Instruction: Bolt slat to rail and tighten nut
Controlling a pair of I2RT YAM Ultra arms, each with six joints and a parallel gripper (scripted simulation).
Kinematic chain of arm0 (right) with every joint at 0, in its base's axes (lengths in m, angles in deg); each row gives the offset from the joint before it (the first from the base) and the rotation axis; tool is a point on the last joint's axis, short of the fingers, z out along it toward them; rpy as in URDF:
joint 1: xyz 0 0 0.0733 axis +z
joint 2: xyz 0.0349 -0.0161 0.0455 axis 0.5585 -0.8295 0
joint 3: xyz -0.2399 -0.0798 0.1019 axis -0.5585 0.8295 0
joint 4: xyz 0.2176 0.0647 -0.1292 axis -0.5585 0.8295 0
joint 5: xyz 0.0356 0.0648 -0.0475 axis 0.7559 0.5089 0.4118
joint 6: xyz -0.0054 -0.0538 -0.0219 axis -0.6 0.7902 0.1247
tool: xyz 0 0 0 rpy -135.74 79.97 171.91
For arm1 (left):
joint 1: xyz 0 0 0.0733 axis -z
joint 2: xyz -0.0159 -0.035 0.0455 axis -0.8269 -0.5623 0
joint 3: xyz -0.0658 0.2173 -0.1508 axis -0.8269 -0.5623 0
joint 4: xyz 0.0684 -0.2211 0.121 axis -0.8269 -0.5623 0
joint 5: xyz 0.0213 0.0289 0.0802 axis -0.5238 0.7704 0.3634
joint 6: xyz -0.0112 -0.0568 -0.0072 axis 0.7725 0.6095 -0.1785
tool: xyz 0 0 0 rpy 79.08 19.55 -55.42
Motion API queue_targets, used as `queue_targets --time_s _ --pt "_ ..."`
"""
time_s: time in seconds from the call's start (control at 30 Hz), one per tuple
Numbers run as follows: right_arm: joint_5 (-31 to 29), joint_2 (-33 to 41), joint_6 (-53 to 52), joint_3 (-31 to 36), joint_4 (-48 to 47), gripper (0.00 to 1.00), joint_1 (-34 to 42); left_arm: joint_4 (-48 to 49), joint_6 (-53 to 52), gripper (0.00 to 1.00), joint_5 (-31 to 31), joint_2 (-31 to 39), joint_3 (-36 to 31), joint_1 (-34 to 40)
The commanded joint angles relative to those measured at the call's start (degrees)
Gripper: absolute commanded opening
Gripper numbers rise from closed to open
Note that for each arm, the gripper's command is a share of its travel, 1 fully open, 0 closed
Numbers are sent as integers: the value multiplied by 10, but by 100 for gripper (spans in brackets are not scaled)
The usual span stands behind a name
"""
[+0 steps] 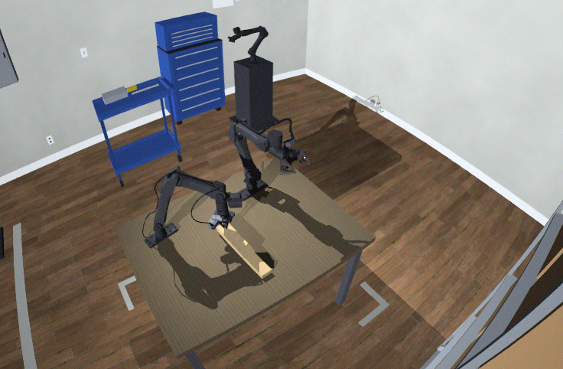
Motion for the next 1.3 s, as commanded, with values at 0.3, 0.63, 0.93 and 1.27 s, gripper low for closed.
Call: queue_targets --time_s 0.3,0.63,0.93,1.27 --pt "2 6 -2 -19 24 12 3 4 -2 100 -6 8 2 -3" --pt "2 7 -2 -21 27 12 3 4 -2 100 -6 8 2 -3" --pt "2 7 -2 -22 29 12 3 4 -2 100 -6 8 2 -3" --pt "2 8 -2 -24 31 12 3 4 -2 100 -6 8 2 -3"
